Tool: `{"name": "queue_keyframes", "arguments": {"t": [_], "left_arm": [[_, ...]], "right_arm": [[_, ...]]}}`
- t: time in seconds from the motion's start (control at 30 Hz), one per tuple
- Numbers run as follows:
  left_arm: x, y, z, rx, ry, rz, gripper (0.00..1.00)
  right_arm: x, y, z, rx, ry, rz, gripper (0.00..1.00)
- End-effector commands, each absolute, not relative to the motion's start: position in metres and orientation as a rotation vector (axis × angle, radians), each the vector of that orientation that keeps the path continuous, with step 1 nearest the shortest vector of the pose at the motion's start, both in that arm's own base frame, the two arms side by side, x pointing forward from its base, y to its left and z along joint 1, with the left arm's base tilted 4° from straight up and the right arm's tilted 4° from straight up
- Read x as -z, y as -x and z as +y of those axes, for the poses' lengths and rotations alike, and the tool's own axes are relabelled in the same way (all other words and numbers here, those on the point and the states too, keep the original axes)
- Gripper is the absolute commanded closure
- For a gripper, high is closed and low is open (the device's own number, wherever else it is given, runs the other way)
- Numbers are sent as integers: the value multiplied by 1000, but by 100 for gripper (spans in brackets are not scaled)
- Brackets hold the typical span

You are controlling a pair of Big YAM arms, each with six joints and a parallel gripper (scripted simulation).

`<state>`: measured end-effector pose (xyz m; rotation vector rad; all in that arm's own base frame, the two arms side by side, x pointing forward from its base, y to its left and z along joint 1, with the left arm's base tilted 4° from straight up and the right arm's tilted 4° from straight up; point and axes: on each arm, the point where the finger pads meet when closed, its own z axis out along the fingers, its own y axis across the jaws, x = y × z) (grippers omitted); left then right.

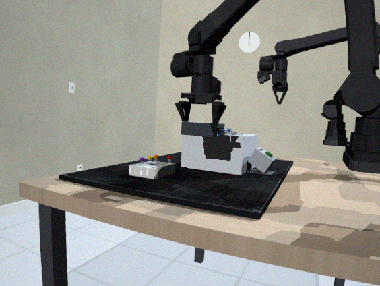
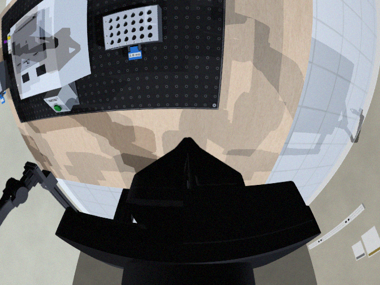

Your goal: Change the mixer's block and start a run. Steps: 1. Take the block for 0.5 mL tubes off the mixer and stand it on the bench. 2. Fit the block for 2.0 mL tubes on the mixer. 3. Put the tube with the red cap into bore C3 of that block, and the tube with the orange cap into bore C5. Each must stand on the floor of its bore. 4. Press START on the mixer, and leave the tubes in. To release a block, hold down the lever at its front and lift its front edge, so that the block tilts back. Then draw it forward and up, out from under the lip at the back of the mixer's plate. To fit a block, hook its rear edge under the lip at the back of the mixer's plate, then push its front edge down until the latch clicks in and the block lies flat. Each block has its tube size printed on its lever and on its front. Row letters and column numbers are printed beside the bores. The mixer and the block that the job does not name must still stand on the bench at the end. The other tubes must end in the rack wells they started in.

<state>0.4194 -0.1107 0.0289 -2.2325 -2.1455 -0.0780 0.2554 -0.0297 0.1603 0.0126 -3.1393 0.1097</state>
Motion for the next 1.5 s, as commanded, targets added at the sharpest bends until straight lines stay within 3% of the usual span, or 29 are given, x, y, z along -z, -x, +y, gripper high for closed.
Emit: {"name": "queue_keyframes", "arguments": {"t": [0.0,1.47], "left_arm": [[-54,-441,-120,137,2297,-2184,100],[-2,-432,-70,135,2282,-2184,100]], "right_arm": [[-187,-276,-27,-119,-22,-3206,100],[-163,-257,-26,-109,-22,-3141,100]]}}
